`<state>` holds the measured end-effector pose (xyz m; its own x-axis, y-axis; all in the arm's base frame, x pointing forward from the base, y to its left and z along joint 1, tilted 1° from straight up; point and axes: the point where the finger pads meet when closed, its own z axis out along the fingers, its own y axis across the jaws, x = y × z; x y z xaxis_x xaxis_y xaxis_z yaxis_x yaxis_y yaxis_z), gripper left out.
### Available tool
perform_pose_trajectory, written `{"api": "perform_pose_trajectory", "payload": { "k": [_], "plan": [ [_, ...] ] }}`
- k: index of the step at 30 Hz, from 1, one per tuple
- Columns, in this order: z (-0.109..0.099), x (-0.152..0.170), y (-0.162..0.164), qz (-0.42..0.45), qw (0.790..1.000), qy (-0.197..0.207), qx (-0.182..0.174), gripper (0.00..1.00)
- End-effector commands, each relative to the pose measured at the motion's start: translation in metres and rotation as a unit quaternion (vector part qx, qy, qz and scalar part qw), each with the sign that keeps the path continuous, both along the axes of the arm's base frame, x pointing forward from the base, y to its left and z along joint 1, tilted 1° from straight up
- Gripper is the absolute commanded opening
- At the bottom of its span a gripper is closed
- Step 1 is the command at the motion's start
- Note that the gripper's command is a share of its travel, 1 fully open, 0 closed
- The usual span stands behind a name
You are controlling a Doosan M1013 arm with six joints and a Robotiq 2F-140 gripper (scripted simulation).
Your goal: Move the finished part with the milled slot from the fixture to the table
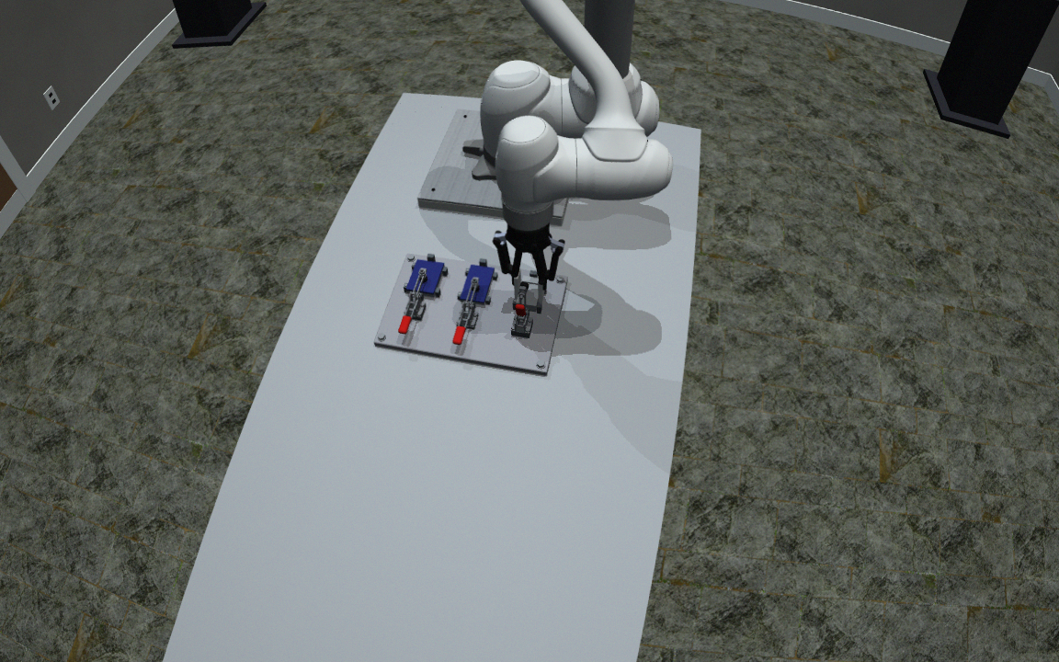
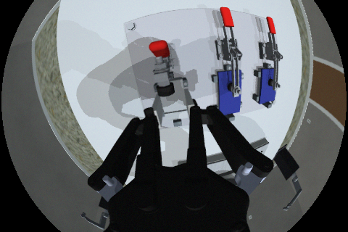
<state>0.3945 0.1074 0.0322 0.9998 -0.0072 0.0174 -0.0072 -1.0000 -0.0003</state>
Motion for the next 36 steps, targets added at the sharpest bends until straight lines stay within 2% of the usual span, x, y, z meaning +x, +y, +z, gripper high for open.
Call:
{"api": "perform_pose_trajectory", "payload": {
  "k": [1,36],
  "plan": [
    [0.001,0.0,0.0,0.0,1.0,0.0,0.0,0.0],
    [0.03,-0.001,0.0,0.0,1.0,0.0,0.0,0.0]
  ]
}}
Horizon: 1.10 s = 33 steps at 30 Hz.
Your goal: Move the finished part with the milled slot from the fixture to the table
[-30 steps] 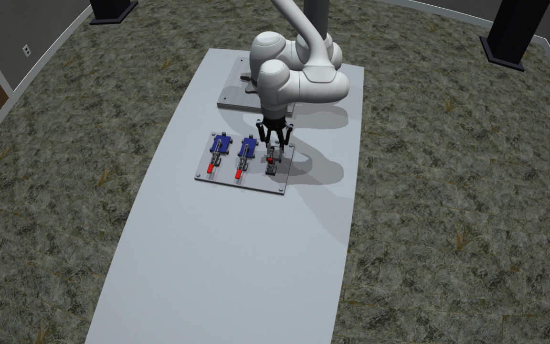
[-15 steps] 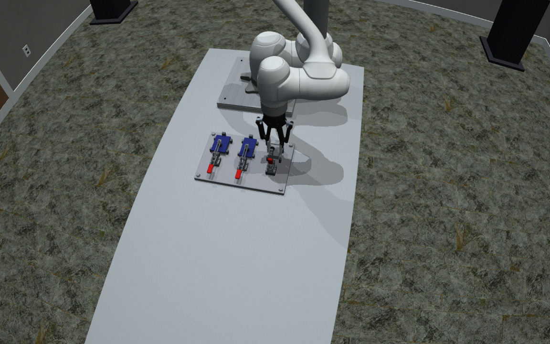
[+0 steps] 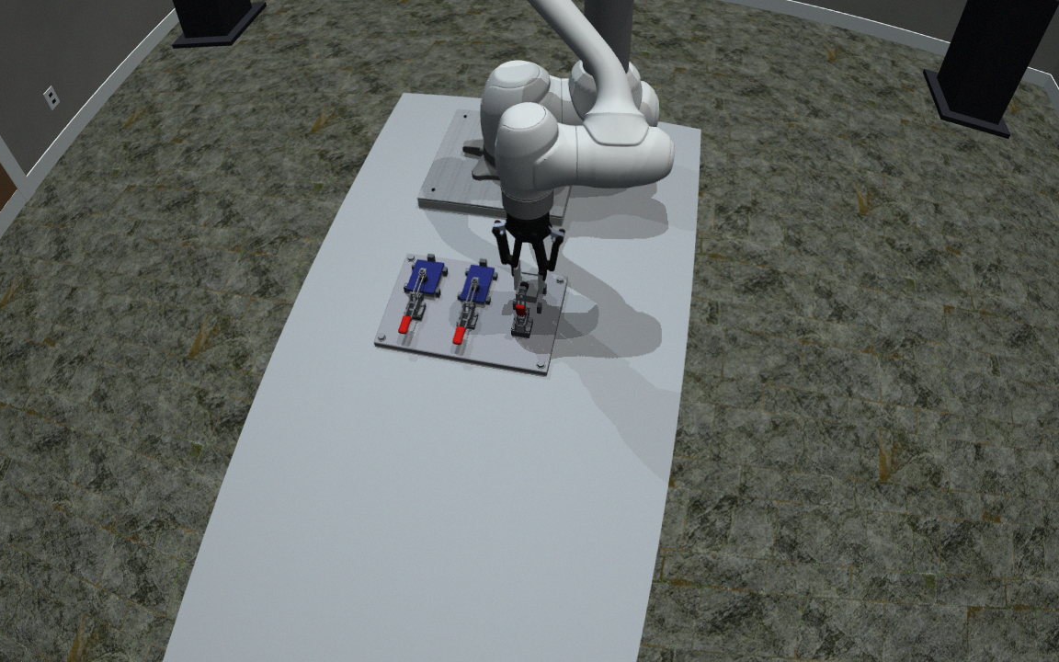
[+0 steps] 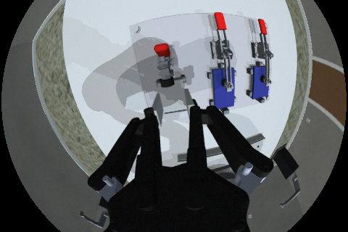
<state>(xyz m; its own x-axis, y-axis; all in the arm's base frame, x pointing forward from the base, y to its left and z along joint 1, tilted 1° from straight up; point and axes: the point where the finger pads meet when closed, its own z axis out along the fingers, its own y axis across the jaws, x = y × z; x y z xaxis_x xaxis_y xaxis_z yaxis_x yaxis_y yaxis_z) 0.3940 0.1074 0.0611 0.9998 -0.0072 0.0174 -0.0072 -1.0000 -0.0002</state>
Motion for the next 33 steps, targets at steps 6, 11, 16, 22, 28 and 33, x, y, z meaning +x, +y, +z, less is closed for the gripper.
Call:
{"api": "perform_pose_trajectory", "payload": {
  "k": [6,11,16,22,28,33],
  "plan": [
    [0.003,0.0,0.0,0.0,1.0,0.0,0.0,0.0],
    [0.003,0.0,0.0,0.0,1.0,0.0,0.0,0.0],
    [0.003,0.0,0.0,0.0,1.0,0.0,0.0,0.0],
    [0.008,-0.001,0.0,0.0,1.0,0.0,0.0,0.0],
    [0.019,-0.004,0.0,0.0,1.0,0.0,0.0,0.0],
    [0.026,-0.006,0.0,0.0,1.0,0.0,0.0,0.0]
  ]
}}
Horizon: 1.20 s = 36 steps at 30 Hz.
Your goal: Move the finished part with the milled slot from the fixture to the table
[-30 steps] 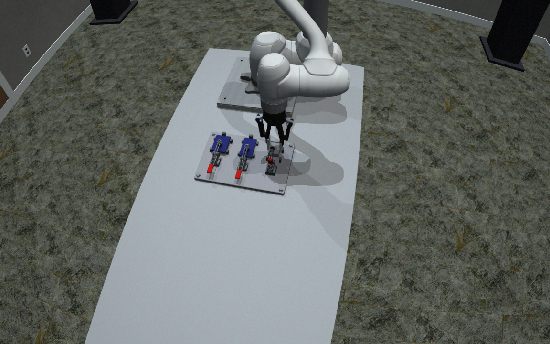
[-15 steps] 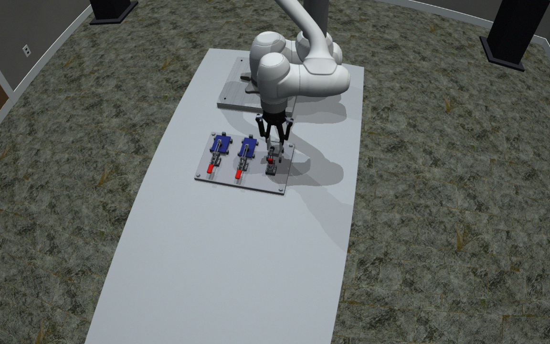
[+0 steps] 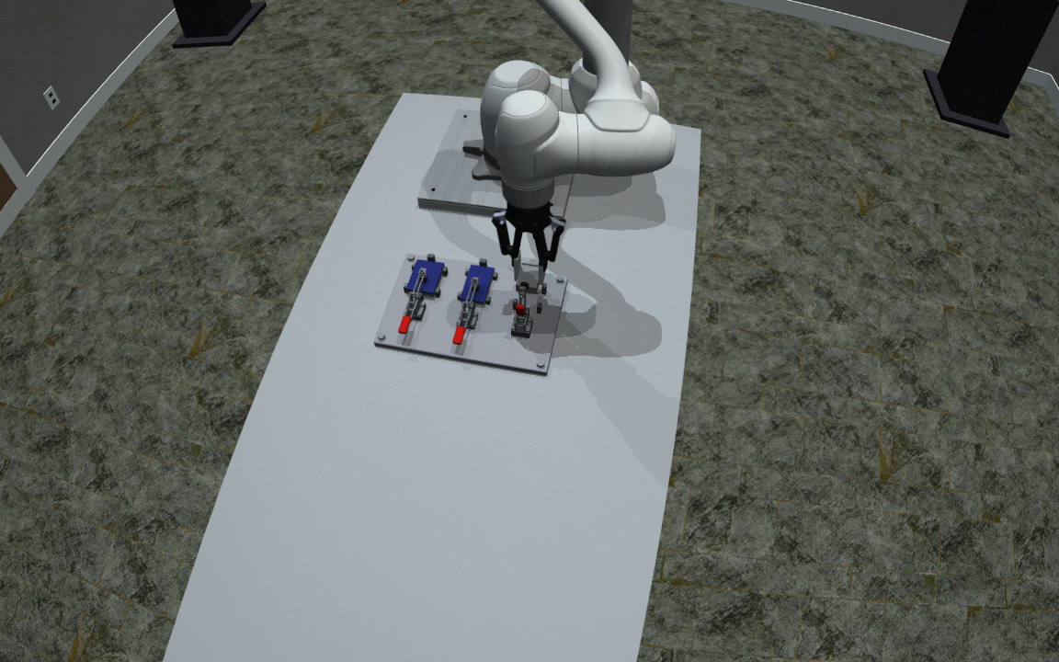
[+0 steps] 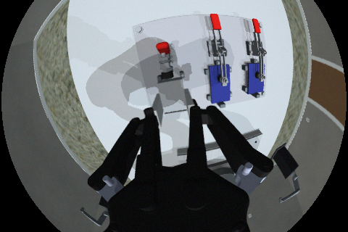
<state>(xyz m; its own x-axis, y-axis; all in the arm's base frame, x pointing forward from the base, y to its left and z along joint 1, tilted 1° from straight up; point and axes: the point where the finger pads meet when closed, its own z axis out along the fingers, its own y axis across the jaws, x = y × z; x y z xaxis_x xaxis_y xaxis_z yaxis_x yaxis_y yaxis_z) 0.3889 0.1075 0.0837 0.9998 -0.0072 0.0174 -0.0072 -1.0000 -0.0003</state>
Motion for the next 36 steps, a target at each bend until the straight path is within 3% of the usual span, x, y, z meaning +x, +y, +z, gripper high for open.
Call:
{"api": "perform_pose_trajectory", "payload": {
  "k": [1,9,36],
  "plan": [
    [0.005,-0.0013,0.0,0.0,1.0,0.0,0.0,0.0],
    [0.0138,-0.0035,0.0,0.0,1.0,0.0,0.0,0.0],
    [0.0143,-0.0035,0.0001,0.0,1.0,0.0,0.0,0.0]
  ]
}}
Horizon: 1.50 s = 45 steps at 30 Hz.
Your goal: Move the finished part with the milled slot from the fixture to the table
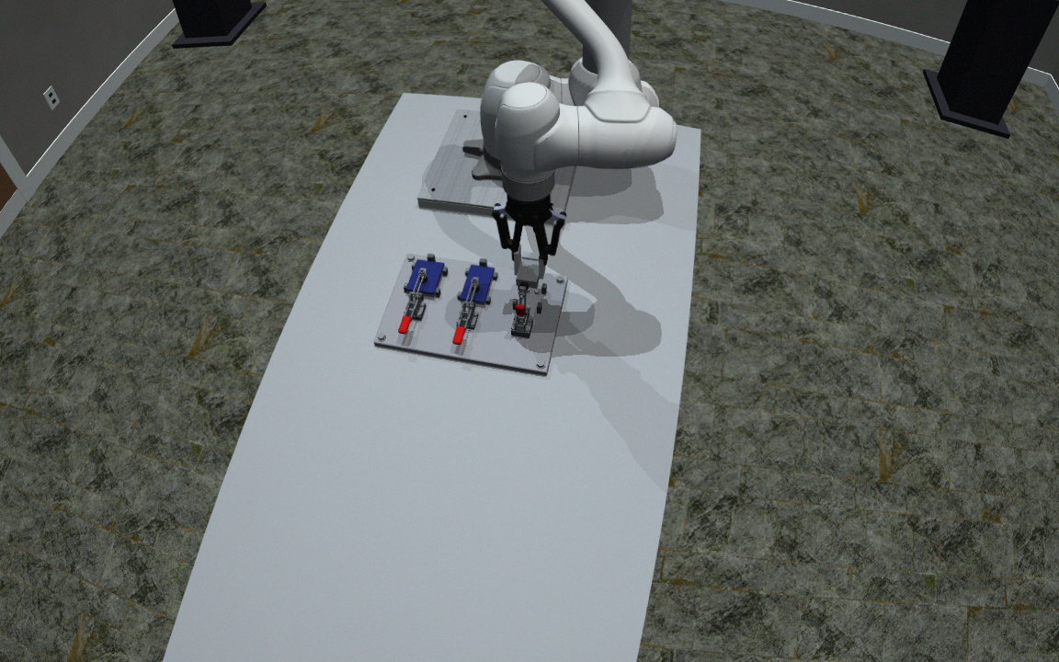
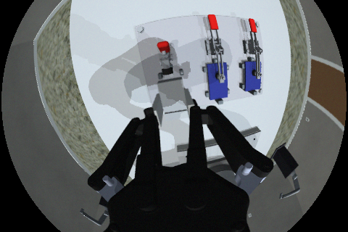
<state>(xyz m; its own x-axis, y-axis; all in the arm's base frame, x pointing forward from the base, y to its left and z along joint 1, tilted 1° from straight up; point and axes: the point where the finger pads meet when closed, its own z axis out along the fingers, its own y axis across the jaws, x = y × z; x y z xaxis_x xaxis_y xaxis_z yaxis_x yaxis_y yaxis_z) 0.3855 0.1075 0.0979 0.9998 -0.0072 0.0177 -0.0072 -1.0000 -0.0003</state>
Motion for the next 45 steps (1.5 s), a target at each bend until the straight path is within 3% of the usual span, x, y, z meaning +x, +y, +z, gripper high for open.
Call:
{"api": "perform_pose_trajectory", "payload": {
  "k": [1,45],
  "plan": [
    [0.0,0.0,0.0,0.0,1.0,0.0,0.0,0.0],
    [0.0,0.0001,0.0092,0.0,1.0,0.0,0.0,0.0]
  ]
}}
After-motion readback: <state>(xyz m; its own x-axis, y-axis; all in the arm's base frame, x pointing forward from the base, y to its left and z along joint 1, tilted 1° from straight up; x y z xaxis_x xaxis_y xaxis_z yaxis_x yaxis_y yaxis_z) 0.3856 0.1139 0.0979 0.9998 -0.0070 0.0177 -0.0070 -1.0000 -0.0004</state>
